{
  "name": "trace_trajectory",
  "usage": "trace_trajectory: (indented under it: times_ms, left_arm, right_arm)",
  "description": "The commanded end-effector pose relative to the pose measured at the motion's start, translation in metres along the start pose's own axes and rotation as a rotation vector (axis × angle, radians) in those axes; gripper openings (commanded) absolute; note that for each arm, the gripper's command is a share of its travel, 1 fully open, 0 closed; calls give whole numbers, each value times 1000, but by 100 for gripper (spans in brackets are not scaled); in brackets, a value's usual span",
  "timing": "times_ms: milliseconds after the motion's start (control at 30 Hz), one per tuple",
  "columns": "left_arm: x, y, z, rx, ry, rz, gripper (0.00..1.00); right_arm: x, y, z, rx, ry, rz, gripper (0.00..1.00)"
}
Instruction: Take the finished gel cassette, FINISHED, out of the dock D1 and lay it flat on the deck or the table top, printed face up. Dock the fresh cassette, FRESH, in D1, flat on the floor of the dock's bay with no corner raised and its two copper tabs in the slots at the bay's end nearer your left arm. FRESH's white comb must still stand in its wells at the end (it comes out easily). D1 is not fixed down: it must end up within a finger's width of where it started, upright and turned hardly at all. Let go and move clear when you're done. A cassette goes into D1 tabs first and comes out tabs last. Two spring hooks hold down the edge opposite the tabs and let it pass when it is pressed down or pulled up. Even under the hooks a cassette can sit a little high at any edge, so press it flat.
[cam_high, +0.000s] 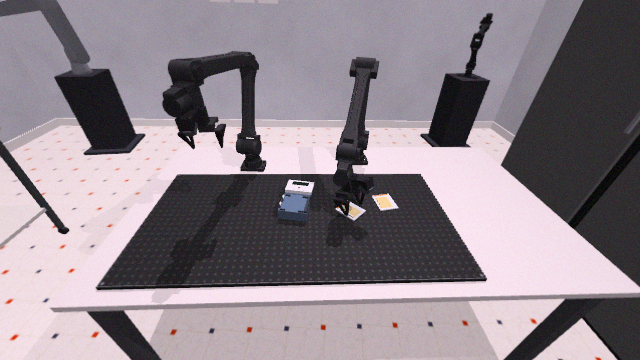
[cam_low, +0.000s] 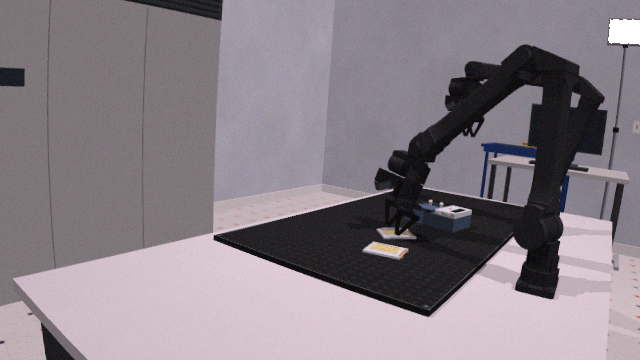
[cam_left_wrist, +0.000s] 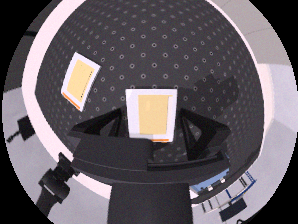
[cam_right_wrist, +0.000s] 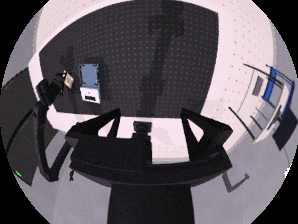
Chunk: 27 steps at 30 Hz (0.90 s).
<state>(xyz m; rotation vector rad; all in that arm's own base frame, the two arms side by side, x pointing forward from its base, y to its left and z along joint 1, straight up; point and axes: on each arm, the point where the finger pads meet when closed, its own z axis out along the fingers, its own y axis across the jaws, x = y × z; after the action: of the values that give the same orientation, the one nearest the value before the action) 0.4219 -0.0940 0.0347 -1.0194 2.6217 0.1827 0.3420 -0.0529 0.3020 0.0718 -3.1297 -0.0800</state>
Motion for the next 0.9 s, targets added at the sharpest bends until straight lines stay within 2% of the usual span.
trace_trajectory:
  times_ms: [0, 867]
  left_arm:
    - [-1, -8, -2, 17, -12, -5, 98]
    - [-3, -10, -4, 22, -14, -7, 98]
  right_arm:
    - [-14, -1, -23, 7, -41, -15, 100]
    - [-14, -1, -23, 7, -41, -15, 100]
